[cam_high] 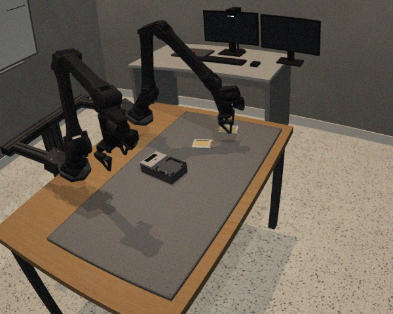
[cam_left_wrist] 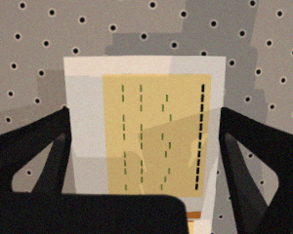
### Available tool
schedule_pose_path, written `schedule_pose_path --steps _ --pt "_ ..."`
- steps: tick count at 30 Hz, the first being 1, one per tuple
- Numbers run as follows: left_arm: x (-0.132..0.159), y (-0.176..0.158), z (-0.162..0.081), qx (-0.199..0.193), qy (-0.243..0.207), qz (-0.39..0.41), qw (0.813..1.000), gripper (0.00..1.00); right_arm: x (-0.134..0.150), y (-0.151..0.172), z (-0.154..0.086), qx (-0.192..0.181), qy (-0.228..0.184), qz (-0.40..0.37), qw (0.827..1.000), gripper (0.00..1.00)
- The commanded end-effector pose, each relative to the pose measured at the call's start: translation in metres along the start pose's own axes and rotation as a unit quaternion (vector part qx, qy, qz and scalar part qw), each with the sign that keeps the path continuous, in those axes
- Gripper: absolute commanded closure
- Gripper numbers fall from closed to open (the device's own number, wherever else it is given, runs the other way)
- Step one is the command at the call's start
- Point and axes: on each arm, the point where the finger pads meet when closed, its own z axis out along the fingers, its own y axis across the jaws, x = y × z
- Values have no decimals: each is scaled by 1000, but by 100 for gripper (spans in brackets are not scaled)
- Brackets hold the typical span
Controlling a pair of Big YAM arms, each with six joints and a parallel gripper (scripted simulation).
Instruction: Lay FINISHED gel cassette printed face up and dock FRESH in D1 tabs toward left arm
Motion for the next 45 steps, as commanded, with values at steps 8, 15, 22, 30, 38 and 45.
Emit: schedule_pose_path --steps 8,15,22,30,38,45 --pt "-30 32 -9 15 -43 -30 999 100 -19 -4 -25 9 -23 5 1000 0" --pt "-30 32 -9 15 -43 -30 999 100 -19 -4 -25 9 -23 5 1000 0" --pt "-30 32 -9 15 -43 -30 999 100 -19 -4 -25 9 -23 5 1000 0" --pt "-30 32 -9 15 -43 -30 999 100 -19 -4 -25 9 -23 5 1000 0" --pt "-30 32 -9 15 -43 -30 999 100 -19 -4 -25 9 -23 5 1000 0" --pt "-30 32 -9 15 -43 -30 999 100 -19 -4 -25 9 -23 5 1000 0"
